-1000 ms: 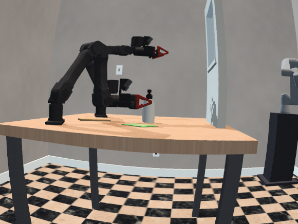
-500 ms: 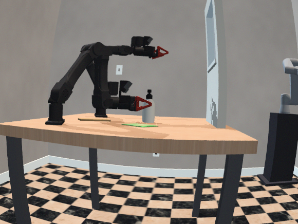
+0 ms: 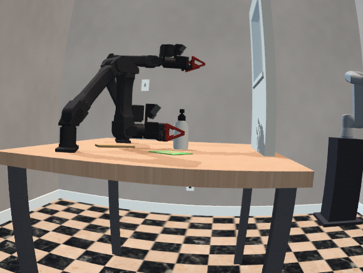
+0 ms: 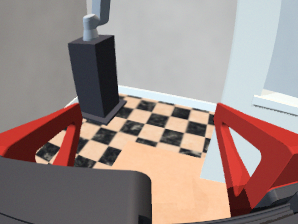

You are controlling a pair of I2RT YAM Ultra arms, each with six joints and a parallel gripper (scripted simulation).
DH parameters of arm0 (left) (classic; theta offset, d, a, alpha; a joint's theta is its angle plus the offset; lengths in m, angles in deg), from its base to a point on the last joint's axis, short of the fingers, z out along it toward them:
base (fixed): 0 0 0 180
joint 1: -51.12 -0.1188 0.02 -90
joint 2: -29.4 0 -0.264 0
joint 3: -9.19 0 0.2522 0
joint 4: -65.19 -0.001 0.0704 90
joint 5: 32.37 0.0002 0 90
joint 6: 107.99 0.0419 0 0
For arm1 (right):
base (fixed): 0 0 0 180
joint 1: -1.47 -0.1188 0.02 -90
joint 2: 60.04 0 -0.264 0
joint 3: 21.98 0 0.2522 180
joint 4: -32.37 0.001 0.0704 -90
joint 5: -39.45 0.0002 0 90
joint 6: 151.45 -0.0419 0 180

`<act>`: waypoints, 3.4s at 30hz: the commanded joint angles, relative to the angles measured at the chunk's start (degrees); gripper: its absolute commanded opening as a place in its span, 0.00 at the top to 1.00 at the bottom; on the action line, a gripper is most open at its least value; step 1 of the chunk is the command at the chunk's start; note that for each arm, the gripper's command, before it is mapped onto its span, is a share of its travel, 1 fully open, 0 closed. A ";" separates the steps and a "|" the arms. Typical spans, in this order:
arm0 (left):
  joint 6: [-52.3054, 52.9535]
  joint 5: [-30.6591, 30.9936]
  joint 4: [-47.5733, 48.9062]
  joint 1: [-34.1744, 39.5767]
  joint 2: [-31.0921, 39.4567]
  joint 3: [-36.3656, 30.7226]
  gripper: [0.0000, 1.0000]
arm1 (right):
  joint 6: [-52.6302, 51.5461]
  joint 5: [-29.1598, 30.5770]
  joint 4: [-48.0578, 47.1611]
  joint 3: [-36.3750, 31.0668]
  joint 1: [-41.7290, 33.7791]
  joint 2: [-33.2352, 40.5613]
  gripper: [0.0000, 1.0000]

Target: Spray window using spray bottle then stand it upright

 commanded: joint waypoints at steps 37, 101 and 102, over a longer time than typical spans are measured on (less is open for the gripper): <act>0.25 -0.34 0.89 0.08 2.06 -0.16 0.00 | 0.28 0.08 -0.47 -0.80 0.34 1.41 1.00; 0.25 -0.34 0.89 0.08 2.06 -0.16 0.00 | 24.78 22.53 6.09 27.71 5.32 16.28 1.00; 0.25 -0.34 0.89 0.08 2.06 -0.16 0.00 | 24.78 22.53 6.09 27.71 5.32 16.28 1.00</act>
